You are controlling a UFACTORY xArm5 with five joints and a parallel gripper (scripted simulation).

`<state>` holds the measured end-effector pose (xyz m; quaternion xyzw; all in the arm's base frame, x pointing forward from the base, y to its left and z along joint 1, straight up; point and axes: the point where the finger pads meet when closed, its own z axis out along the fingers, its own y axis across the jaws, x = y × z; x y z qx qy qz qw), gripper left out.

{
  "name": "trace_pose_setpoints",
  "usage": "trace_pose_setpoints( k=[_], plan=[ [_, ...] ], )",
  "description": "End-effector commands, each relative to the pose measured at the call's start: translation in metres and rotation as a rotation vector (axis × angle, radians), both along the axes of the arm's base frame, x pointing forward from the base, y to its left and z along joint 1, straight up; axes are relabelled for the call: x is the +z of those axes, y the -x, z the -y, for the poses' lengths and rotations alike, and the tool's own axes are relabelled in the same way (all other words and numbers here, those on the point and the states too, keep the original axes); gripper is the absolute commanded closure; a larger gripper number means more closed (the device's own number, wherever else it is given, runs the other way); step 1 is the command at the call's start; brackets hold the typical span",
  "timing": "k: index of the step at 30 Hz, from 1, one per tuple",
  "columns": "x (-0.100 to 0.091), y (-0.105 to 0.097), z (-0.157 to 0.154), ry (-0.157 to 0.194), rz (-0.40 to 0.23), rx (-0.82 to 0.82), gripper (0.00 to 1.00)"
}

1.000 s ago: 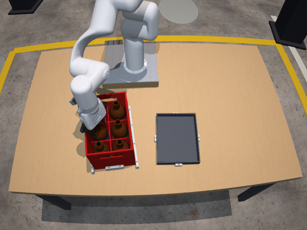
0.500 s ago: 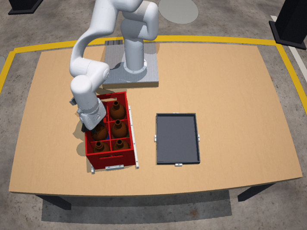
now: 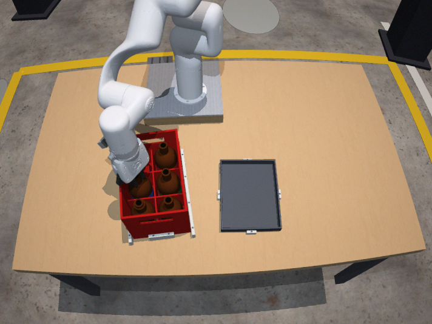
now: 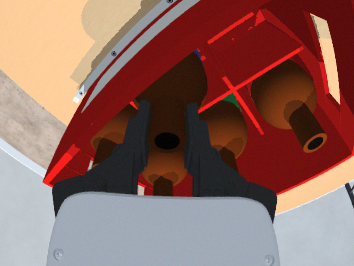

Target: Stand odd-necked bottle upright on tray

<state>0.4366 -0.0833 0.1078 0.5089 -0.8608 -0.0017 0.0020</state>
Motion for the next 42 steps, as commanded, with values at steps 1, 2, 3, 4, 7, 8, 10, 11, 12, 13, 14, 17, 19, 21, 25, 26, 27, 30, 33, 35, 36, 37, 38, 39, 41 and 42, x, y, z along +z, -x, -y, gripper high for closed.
trace_pose_setpoints(
  k=[1, 2, 3, 4, 7, 8, 10, 11, 12, 13, 14, 17, 19, 21, 25, 26, 27, 30, 33, 35, 36, 37, 38, 39, 41, 42],
  plan=[
    [0.0014, -0.0012, 0.0002, 0.001, 0.004, 0.0, 1.0],
    [0.0014, -0.0012, 0.0002, 0.001, 0.004, 0.0, 1.0],
    [0.0014, -0.0012, 0.0002, 0.001, 0.004, 0.0, 1.0],
    [0.0014, -0.0012, 0.0002, 0.001, 0.004, 0.0, 1.0],
    [0.0014, -0.0012, 0.0002, 0.001, 0.004, 0.0, 1.0],
    [0.0014, -0.0012, 0.0002, 0.001, 0.004, 0.0, 1.0],
    [0.0014, -0.0012, 0.0002, 0.001, 0.004, 0.0, 1.0],
    [0.0014, -0.0012, 0.0002, 0.001, 0.004, 0.0, 1.0],
    [0.0014, -0.0012, 0.0002, 0.001, 0.004, 0.0, 1.0],
    [0.0014, -0.0012, 0.0002, 0.001, 0.004, 0.0, 1.0],
    [0.0014, -0.0012, 0.0002, 0.001, 0.004, 0.0, 1.0],
    [0.0014, -0.0012, 0.0002, 0.001, 0.004, 0.0, 1.0],
    [0.0014, -0.0012, 0.0002, 0.001, 0.004, 0.0, 1.0],
    [0.0014, -0.0012, 0.0002, 0.001, 0.004, 0.0, 1.0],
    [0.0014, -0.0012, 0.0002, 0.001, 0.004, 0.0, 1.0],
    [0.0014, -0.0012, 0.0002, 0.001, 0.004, 0.0, 1.0],
    [0.0014, -0.0012, 0.0002, 0.001, 0.004, 0.0, 1.0],
    [0.0014, -0.0012, 0.0002, 0.001, 0.004, 0.0, 0.35],
    [0.0014, -0.0012, 0.0002, 0.001, 0.004, 0.0, 0.35],
    [0.0014, -0.0012, 0.0002, 0.001, 0.004, 0.0, 0.35],
    [0.0014, -0.0012, 0.0002, 0.001, 0.004, 0.0, 0.35],
    [0.0014, -0.0012, 0.0002, 0.001, 0.004, 0.0, 0.35],
    [0.0014, -0.0012, 0.0002, 0.001, 0.004, 0.0, 0.35],
    [0.0014, -0.0012, 0.0002, 0.001, 0.004, 0.0, 0.35],
    [0.0014, -0.0012, 0.0002, 0.001, 0.004, 0.0, 0.35],
    [0.0014, -0.0012, 0.0002, 0.001, 0.004, 0.0, 0.35]
  ],
)
